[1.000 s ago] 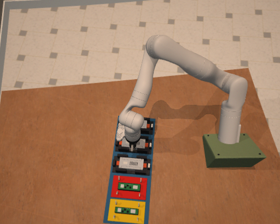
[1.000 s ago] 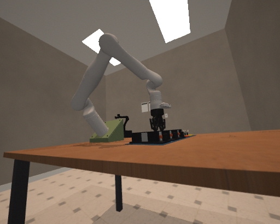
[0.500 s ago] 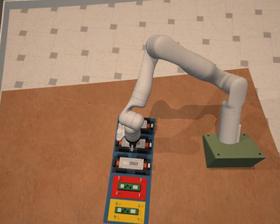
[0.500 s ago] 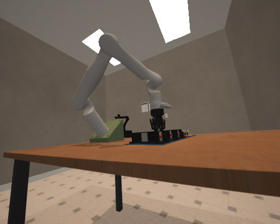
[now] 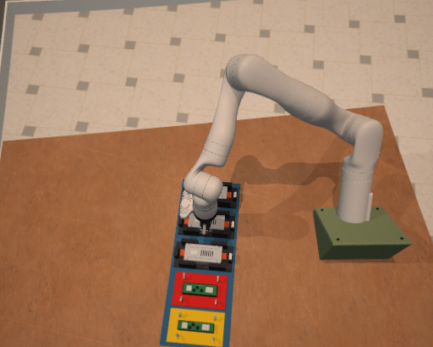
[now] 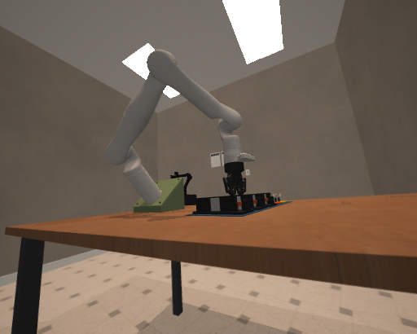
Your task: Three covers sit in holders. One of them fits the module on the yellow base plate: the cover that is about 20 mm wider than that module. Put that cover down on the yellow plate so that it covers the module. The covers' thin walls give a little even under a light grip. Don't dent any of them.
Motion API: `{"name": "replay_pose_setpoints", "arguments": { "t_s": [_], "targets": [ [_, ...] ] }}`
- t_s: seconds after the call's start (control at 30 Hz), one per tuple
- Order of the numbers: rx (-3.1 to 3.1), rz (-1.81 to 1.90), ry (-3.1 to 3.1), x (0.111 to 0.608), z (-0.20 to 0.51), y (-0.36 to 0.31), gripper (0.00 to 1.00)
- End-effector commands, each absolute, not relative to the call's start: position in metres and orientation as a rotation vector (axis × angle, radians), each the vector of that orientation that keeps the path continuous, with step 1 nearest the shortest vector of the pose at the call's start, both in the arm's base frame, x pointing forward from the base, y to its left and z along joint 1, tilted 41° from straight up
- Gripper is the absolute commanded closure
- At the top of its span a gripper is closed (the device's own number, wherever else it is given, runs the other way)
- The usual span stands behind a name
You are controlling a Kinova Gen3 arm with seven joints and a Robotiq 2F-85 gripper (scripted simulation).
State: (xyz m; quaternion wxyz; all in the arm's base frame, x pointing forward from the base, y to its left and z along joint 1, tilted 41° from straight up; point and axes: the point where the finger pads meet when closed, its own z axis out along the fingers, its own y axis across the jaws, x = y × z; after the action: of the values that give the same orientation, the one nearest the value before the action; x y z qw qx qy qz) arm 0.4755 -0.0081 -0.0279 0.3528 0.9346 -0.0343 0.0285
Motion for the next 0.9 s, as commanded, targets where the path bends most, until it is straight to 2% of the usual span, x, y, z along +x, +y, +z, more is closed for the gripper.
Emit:
{"name": "replay_pose_setpoints", "arguments": {
  "t_s": [0.0,0.53,0.57,0.87],
  "targets": [
    [2.419,0.076,-0.088,0.476,-0.0274,-0.0072,1.0],
    [2.419,0.076,-0.088,0.476,-0.0274,-0.0072,1.0],
    [2.419,0.076,-0.088,0.476,-0.0274,-0.0072,0.0],
    [2.419,0.076,-0.088,0.476,-0.0274,-0.0072,0.0]
  ]
}}
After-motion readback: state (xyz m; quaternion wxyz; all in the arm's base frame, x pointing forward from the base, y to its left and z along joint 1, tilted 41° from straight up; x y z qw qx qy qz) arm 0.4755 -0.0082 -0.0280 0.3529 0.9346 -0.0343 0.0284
